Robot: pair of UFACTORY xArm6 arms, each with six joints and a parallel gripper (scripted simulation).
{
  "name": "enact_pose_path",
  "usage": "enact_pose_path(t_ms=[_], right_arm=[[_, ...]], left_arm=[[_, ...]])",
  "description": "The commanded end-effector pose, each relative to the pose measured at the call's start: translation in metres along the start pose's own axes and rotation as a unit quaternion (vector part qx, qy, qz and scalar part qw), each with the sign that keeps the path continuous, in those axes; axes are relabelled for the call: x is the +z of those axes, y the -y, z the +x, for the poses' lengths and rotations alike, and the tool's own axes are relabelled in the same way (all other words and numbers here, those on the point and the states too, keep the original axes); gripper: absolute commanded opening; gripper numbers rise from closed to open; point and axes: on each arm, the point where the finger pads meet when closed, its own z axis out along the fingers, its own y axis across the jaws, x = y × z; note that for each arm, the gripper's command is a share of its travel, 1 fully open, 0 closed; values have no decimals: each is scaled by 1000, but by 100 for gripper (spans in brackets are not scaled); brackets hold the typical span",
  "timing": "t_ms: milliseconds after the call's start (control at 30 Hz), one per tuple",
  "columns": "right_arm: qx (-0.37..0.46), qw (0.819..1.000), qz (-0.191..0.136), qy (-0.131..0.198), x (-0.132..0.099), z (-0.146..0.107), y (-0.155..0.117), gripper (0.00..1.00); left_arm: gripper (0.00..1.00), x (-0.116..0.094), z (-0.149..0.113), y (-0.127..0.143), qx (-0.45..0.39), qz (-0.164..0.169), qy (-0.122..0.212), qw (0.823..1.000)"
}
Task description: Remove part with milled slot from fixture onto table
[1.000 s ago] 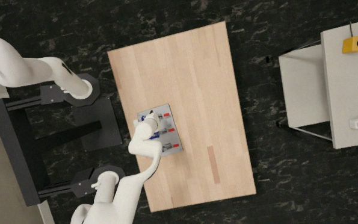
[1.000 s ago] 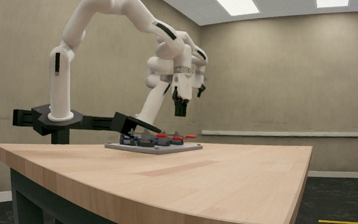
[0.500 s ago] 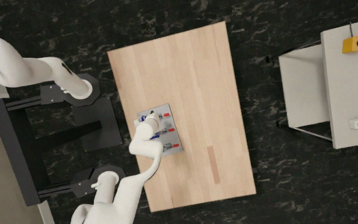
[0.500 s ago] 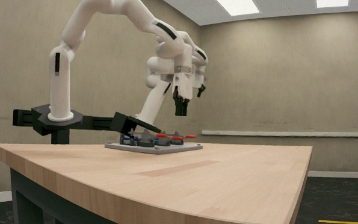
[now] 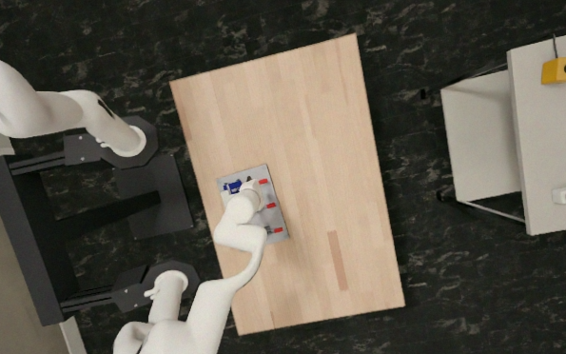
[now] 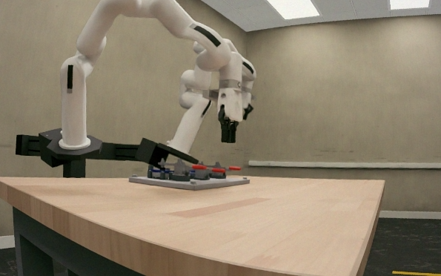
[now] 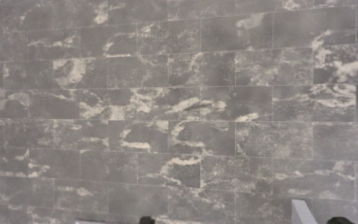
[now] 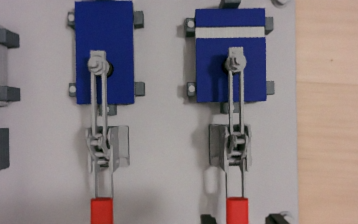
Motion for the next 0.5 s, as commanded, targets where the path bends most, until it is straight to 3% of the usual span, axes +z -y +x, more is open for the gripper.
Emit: enact_pose_path(t_ms=[0, 467], right_arm=[[0, 1000, -1, 1, -2, -7, 2, 30], [0, 1000, -1, 1, -2, -30, 14, 30]], left_arm=[[100, -1, 1, 0, 0, 0, -2, 1000], [100, -1, 1, 0, 0, 0, -2, 1000]])
